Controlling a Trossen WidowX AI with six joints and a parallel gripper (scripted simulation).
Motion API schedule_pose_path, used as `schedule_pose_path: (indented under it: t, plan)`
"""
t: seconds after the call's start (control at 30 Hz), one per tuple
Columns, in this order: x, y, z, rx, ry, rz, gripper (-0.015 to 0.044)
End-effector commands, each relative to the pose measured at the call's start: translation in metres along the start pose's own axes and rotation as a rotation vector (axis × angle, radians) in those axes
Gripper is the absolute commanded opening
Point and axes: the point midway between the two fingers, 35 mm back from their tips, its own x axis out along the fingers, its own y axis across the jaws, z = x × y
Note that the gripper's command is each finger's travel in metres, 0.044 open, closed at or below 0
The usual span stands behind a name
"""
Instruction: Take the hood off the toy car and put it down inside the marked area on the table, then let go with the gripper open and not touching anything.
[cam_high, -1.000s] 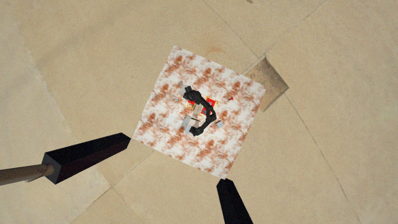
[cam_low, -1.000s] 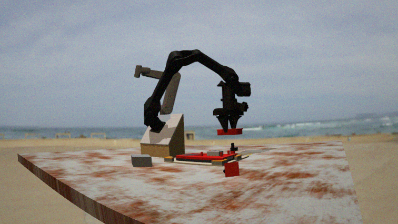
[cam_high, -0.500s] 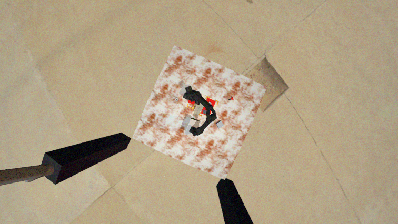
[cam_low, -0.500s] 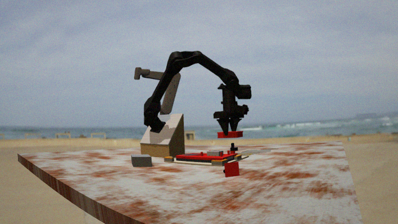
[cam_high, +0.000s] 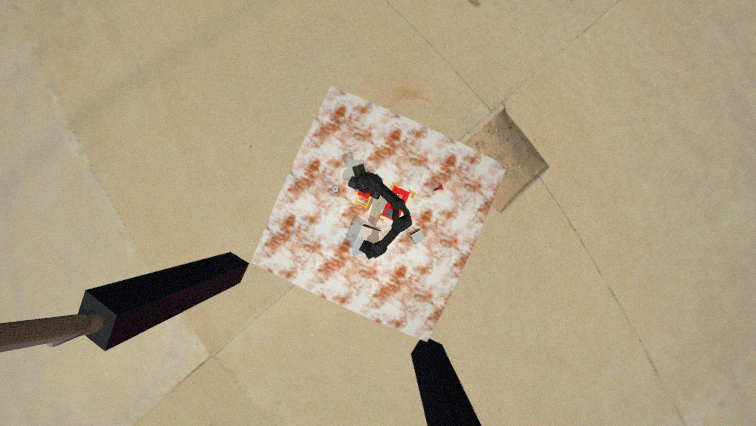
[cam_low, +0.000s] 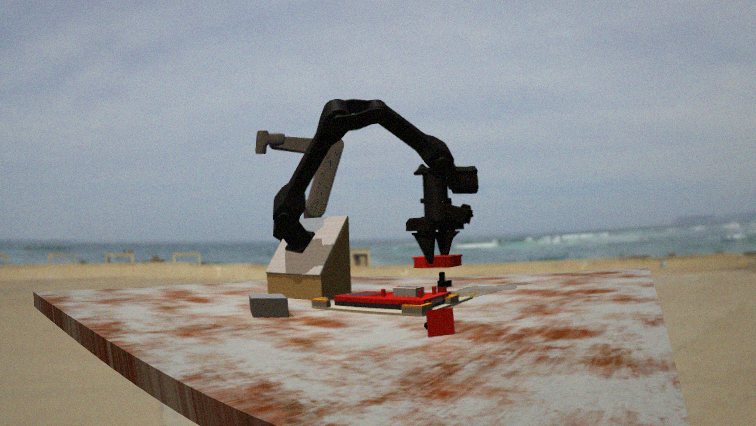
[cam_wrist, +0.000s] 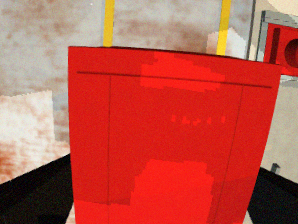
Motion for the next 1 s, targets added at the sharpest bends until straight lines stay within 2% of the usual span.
schedule_pose_path:
  t: [0.0, 0.97]
  plan:
    - [0.004, 0.0, 0.0, -0.004, -0.004, -0.004, 0.0]
    - [0.028, -0.001, 0.0, -0.004, -0.004, -0.006, 0.0]
